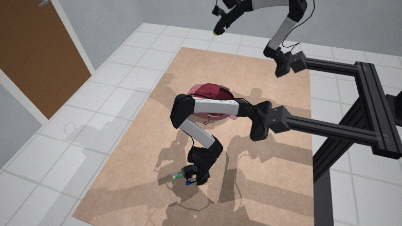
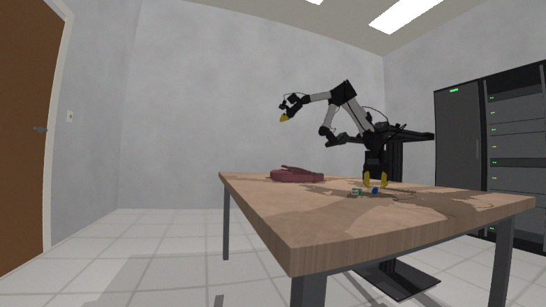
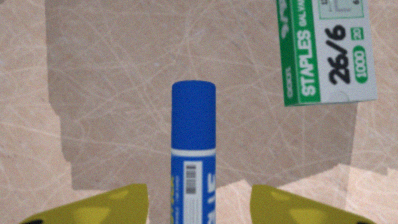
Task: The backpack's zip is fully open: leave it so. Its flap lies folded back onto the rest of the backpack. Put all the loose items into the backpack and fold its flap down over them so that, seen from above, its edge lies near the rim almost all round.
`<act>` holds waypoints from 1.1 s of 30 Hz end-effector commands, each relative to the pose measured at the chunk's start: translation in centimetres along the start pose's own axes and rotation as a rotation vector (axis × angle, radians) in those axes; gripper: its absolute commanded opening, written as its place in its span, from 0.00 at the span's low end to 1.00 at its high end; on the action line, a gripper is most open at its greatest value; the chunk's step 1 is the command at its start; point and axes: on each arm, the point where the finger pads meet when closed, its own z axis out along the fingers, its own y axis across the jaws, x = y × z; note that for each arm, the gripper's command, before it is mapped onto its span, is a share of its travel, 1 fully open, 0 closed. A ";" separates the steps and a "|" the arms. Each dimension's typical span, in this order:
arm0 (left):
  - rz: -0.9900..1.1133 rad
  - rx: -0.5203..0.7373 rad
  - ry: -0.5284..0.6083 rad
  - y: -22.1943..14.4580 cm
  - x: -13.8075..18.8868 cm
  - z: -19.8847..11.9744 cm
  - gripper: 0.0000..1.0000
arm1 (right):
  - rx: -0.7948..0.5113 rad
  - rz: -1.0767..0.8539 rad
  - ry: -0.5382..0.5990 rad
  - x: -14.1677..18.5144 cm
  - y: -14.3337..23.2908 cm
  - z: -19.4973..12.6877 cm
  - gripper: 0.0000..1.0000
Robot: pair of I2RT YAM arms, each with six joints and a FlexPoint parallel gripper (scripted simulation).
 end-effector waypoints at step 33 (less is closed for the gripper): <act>-0.009 -0.022 -0.039 0.8 0.0 1.1 0.13 | -0.002 -0.002 -0.017 -0.5 0.0 -0.3 0.90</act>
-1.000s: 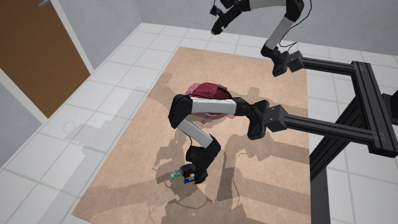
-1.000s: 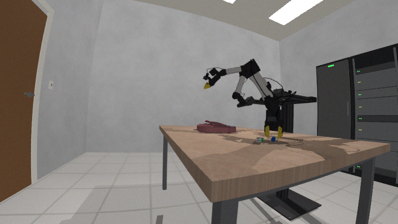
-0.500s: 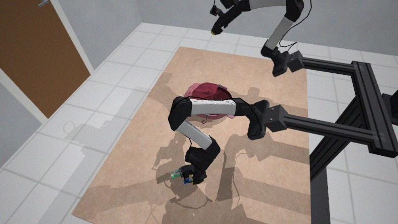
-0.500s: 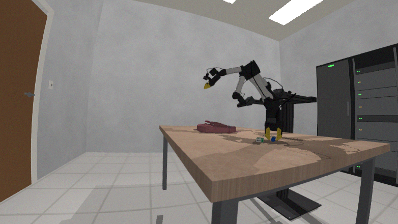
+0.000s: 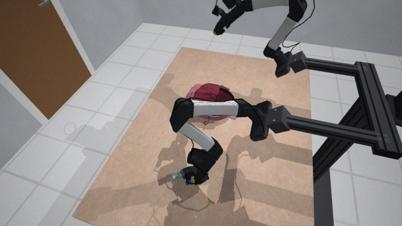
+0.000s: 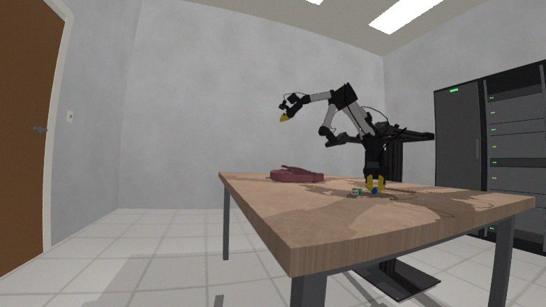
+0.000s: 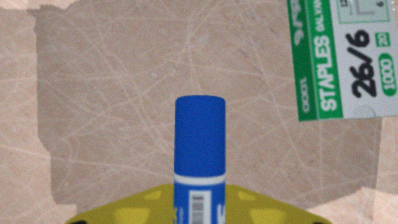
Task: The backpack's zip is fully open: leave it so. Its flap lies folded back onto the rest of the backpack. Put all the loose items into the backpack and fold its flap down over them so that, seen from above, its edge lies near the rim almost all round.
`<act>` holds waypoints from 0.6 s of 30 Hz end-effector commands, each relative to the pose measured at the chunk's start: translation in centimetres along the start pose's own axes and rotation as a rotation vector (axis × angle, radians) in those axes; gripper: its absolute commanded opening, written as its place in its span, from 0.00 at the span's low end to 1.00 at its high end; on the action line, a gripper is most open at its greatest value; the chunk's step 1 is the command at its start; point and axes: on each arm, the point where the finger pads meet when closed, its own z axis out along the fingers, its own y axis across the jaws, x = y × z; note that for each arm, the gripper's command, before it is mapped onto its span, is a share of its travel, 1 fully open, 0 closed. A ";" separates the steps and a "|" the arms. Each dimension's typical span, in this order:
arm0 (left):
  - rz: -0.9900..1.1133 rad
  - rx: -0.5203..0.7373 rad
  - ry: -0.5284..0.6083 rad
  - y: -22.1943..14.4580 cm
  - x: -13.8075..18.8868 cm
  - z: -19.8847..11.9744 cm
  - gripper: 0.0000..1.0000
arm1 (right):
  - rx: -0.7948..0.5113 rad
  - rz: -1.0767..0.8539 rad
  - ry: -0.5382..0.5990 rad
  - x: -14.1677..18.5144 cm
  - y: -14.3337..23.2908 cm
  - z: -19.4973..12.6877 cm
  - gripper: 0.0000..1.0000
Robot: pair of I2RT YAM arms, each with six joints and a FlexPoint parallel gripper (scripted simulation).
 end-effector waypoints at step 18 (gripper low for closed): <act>-0.004 -0.006 -0.007 0.3 -0.1 -0.3 0.13 | -0.002 -0.002 -0.017 -0.5 0.0 -0.3 0.90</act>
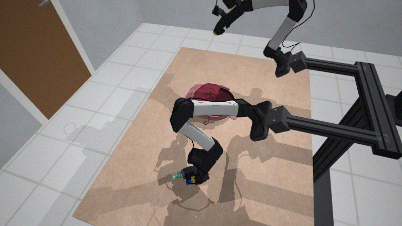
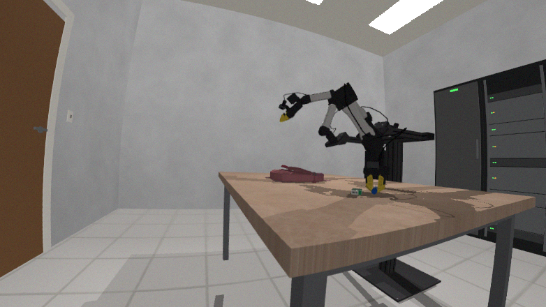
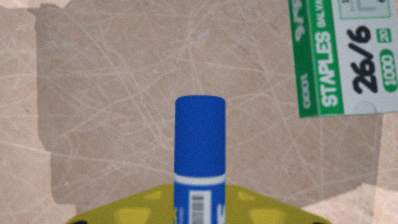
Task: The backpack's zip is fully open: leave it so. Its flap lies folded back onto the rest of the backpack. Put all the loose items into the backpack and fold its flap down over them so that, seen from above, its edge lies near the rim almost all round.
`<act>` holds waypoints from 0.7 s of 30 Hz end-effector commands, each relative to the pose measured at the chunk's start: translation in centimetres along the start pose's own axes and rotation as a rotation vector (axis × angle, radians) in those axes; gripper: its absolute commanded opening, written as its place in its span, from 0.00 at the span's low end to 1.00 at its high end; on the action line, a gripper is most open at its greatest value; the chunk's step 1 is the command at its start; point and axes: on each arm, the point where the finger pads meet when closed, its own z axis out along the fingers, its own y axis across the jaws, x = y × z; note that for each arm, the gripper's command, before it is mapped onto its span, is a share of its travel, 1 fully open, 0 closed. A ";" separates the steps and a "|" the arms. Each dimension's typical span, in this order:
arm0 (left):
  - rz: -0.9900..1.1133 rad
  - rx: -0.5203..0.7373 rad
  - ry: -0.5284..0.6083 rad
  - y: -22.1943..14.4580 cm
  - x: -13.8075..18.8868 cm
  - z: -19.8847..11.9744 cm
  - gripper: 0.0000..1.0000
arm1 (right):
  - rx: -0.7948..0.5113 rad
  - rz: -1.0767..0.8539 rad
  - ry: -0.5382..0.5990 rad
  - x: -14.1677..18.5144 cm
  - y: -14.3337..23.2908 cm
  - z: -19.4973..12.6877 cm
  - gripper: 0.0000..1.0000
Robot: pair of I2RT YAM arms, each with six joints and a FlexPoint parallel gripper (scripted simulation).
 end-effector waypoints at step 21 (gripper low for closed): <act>0.003 -0.007 -0.013 0.3 -5.0 -8.4 0.13 | -0.002 -0.002 -0.017 -0.5 0.0 -0.3 0.90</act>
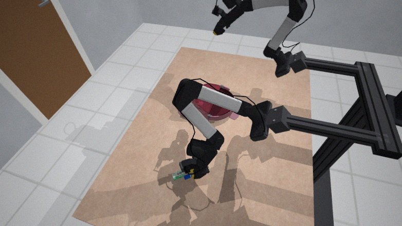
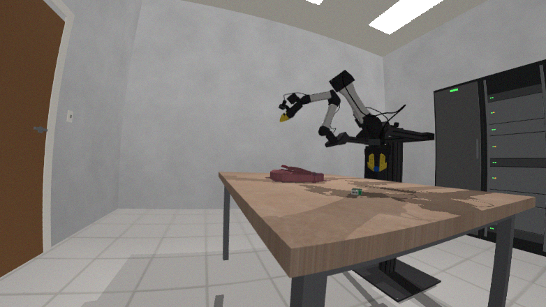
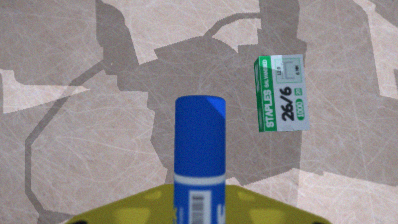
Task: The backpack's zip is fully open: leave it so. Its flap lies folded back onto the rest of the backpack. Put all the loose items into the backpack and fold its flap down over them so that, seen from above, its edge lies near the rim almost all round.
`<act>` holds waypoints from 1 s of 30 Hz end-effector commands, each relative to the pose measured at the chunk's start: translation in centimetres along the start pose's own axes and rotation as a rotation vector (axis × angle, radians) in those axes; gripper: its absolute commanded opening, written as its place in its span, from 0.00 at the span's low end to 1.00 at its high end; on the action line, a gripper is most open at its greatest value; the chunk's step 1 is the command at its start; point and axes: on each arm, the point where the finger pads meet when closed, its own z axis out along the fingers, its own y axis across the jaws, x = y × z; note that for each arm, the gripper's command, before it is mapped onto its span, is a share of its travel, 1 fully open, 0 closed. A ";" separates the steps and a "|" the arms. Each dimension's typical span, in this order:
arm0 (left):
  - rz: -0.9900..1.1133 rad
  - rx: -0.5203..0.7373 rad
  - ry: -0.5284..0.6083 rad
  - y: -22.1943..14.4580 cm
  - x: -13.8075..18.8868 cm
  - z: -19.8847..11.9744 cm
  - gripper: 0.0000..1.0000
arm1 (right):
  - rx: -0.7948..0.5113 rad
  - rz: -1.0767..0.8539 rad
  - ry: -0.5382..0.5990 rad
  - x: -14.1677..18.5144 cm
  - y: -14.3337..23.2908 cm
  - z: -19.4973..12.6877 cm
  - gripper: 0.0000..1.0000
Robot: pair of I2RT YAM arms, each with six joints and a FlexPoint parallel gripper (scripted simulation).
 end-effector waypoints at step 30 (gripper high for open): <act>0.642 0.398 0.006 -10.5 5.8 -8.3 0.13 | -0.002 -0.002 -0.017 -0.5 0.0 -0.3 0.90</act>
